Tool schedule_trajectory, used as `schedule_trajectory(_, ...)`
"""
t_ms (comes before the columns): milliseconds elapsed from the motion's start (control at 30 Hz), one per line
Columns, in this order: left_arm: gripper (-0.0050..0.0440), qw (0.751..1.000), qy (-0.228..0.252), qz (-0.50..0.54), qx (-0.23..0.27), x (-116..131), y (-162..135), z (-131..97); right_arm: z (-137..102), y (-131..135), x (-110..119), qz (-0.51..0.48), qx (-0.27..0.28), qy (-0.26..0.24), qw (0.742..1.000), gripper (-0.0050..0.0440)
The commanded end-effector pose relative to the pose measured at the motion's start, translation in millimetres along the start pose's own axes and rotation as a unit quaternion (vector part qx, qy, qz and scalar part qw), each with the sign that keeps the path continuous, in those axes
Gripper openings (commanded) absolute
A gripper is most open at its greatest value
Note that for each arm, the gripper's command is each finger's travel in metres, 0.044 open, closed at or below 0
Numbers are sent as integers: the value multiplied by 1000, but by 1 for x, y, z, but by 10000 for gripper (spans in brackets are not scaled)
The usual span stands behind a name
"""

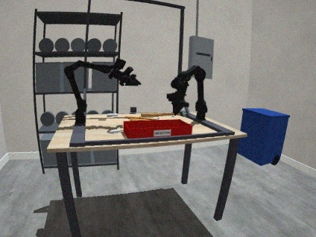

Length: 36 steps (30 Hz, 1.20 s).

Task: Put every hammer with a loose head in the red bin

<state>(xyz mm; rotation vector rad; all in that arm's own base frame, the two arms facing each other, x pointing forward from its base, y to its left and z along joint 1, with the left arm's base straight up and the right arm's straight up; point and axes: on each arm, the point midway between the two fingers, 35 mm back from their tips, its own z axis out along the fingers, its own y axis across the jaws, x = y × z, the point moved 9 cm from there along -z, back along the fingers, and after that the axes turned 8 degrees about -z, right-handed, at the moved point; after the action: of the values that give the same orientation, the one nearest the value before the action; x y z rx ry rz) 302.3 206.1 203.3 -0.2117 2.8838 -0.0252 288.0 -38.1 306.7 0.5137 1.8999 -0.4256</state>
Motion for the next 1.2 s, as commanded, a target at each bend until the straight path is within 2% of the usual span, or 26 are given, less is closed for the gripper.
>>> schedule_trajectory(0, 39, 1000, -21, 8, -3, -14, 15, -13, -8, -12, -17, 25, 14, -21, 999, 258)
schedule_trajectory(367, 39, 1000, -20, 7, -4, -18, 19, -13, -6, -30, -22, 28, 12, -9, 1000, 258)
schedule_trajectory(600, 39, 1000, -20, 7, -4, -18, 19, -11, -3, -37, -11, 21, 8, 15, 1000, 258)
schedule_trajectory(1000, 39, 1000, -11, 5, 1, -4, 20, 45, 1, -49, 5, 7, -11, 49, 999, 258)
schedule_trajectory(1167, 39, 1000, -12, 5, 1, -1, 21, 55, 2, -52, 9, 3, -16, 55, 998, 258)
